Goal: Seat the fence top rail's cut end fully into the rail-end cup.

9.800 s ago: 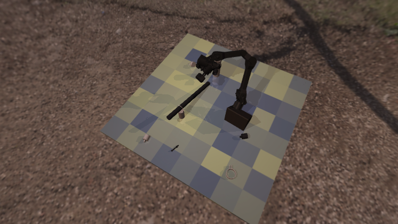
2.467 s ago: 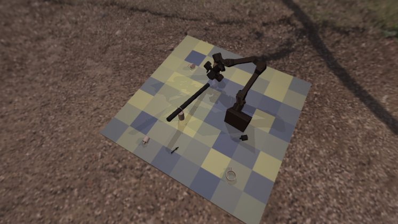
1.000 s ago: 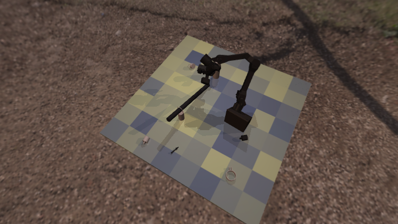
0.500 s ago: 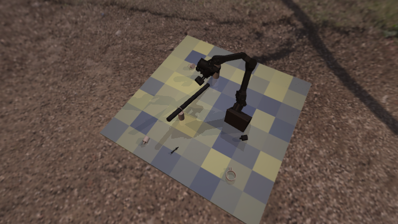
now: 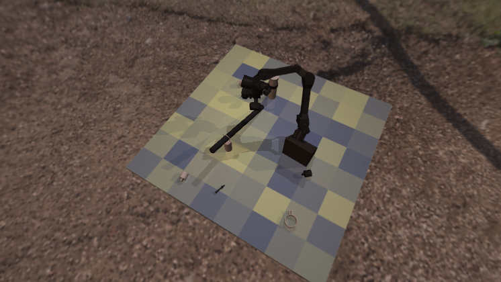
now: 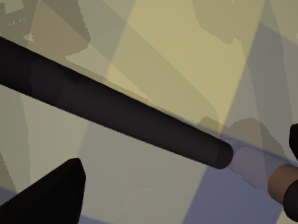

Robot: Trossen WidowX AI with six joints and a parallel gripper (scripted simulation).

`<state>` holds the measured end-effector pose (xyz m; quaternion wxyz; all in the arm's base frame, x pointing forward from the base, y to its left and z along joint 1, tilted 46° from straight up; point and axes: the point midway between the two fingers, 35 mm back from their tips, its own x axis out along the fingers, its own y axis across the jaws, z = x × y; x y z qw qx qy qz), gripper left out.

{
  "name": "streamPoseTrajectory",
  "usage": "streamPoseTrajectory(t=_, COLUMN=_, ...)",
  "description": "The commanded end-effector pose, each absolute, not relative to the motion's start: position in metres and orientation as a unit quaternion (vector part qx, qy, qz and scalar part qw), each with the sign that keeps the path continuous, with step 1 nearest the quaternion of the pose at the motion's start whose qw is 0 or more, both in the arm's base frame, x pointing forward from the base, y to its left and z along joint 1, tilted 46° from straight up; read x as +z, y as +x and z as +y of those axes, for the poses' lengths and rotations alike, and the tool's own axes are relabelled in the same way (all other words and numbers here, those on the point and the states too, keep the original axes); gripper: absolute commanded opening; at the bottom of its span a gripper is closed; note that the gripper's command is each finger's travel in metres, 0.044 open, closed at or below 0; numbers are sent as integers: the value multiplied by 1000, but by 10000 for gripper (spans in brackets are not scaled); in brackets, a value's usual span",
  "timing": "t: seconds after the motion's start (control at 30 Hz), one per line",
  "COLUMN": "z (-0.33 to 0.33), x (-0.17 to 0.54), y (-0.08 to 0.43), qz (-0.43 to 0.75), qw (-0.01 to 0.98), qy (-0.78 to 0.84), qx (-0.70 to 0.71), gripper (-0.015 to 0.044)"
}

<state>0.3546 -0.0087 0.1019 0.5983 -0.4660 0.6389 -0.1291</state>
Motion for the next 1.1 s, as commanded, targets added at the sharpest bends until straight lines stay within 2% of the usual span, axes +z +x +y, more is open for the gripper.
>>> streamPoseTrajectory(t=0.0, z=-30, x=75, y=356, qz=718, qw=413, qy=-554, qx=84, gripper=440)
streamPoseTrajectory(t=0.1, z=-40, x=65, y=355, qz=727, qw=320, qy=-573, qx=201, gripper=440)
streamPoseTrajectory(t=0.17, z=-43, x=63, y=355, qz=727, qw=299, qy=-575, qx=228, gripper=440)
streamPoseTrajectory(t=0.6, z=-43, x=63, y=355, qz=727, qw=299, qy=-575, qx=228, gripper=440)
streamPoseTrajectory(t=1.07, z=-77, x=29, y=347, qz=727, qw=299, qy=-576, qx=227, gripper=440)
